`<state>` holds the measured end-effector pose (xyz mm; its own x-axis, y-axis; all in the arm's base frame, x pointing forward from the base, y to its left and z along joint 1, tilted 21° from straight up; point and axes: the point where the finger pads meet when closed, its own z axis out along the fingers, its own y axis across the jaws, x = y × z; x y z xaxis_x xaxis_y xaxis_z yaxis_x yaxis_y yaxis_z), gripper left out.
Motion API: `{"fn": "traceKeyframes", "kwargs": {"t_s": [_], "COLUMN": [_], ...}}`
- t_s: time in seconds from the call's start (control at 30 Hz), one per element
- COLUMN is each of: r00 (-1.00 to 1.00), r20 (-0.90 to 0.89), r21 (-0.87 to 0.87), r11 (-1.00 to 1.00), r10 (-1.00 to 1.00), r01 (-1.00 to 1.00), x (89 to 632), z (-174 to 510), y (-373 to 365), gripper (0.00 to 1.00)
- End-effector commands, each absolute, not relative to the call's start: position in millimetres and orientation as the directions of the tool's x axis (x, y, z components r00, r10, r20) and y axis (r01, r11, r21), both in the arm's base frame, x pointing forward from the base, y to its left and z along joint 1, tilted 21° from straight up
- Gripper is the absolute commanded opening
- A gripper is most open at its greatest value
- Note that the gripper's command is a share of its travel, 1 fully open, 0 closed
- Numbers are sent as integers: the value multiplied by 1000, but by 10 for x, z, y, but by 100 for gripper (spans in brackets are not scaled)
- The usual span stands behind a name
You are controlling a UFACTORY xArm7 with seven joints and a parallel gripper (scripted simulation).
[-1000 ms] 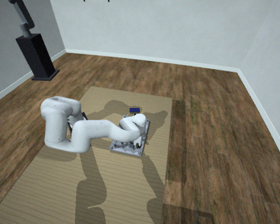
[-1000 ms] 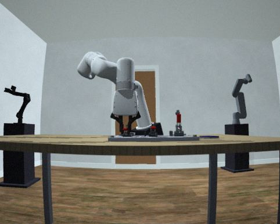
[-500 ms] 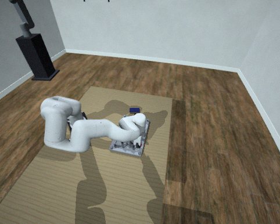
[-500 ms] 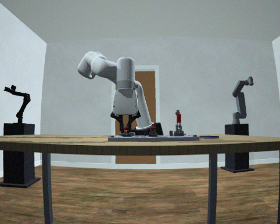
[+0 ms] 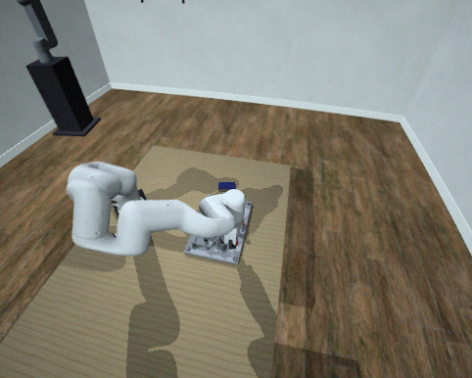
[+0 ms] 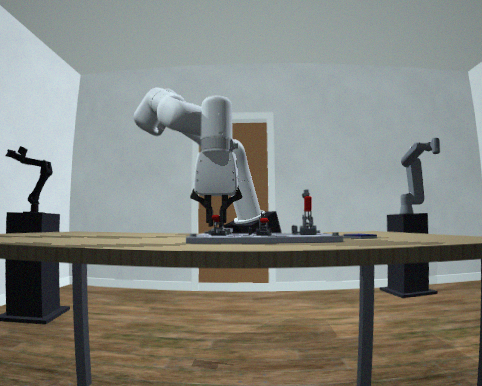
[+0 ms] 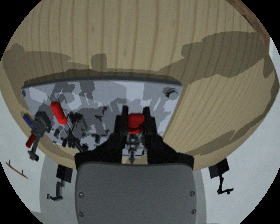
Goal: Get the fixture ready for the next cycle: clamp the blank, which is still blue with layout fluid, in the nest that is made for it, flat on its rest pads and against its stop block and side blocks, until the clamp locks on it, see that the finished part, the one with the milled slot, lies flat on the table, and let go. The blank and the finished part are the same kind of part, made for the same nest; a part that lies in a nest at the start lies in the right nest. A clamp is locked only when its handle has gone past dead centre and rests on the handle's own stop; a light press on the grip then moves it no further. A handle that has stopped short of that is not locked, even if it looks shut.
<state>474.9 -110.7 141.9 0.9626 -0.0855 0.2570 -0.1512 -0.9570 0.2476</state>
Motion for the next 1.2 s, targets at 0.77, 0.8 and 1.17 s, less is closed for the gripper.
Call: {"fn": "traceKeyframes", "kwargs": {"t_s": [0.77, 0.8, 1.17], "r00": [962, 962, 962], "r20": [259, 259, 259], "r21": [249, 249, 249], "r11": [-957, -957, -957], "r10": [-84, -84, -84], "r01": [-150, -150, -150], "x": [4561, 4552, 4481], "z": [1542, 1544, 1555], "y": [-1039, -1038, -1024], "gripper": [0, 0, 0]}}
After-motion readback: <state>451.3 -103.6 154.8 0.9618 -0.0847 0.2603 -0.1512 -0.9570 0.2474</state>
